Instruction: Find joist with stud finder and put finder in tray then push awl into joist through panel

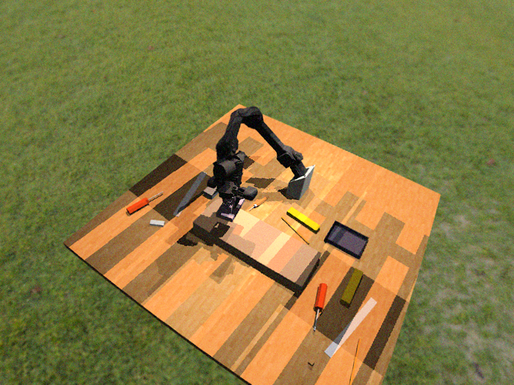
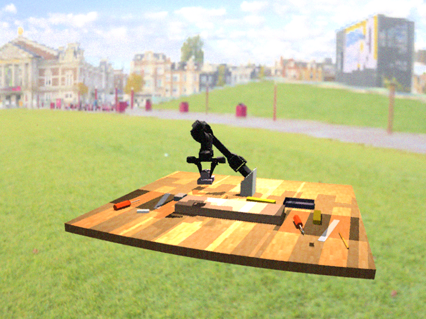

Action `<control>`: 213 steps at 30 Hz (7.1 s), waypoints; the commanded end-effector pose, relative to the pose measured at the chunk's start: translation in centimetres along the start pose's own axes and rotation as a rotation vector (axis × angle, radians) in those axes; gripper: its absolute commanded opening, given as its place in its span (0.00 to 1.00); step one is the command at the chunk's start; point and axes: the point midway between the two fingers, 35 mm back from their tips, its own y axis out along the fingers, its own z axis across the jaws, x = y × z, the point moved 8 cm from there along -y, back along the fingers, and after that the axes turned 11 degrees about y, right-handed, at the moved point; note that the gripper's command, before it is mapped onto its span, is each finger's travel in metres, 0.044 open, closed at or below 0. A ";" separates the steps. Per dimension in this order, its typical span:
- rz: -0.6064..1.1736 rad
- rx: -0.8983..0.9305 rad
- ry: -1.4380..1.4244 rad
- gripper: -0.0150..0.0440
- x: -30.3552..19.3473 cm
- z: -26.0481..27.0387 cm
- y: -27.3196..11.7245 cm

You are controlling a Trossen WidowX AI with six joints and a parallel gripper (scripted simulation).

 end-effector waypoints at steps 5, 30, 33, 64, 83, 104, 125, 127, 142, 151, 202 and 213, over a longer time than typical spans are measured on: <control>-0.021 0.112 -0.211 0.25 0.6 8.3 -0.3; 0.006 0.330 -0.830 0.25 -8.0 31.0 -1.4; 0.016 0.344 -0.903 0.25 -10.0 33.2 -1.4; 0.107 0.373 -1.335 0.25 -24.5 42.8 2.2; 0.107 0.372 -1.334 0.25 -25.8 42.5 6.9; 0.108 0.370 -1.334 0.25 -26.9 42.1 10.2; 0.117 0.372 -1.331 1.00 -24.8 42.8 3.6; 0.117 0.372 -1.331 1.00 -24.2 42.8 1.1; 0.202 0.244 -0.719 1.00 -16.3 27.5 2.0; 0.277 0.087 -0.191 1.00 -16.9 13.9 3.4; 0.347 -0.154 0.385 1.00 -24.9 2.9 8.1; 0.347 -0.161 0.384 1.00 -25.6 2.6 9.7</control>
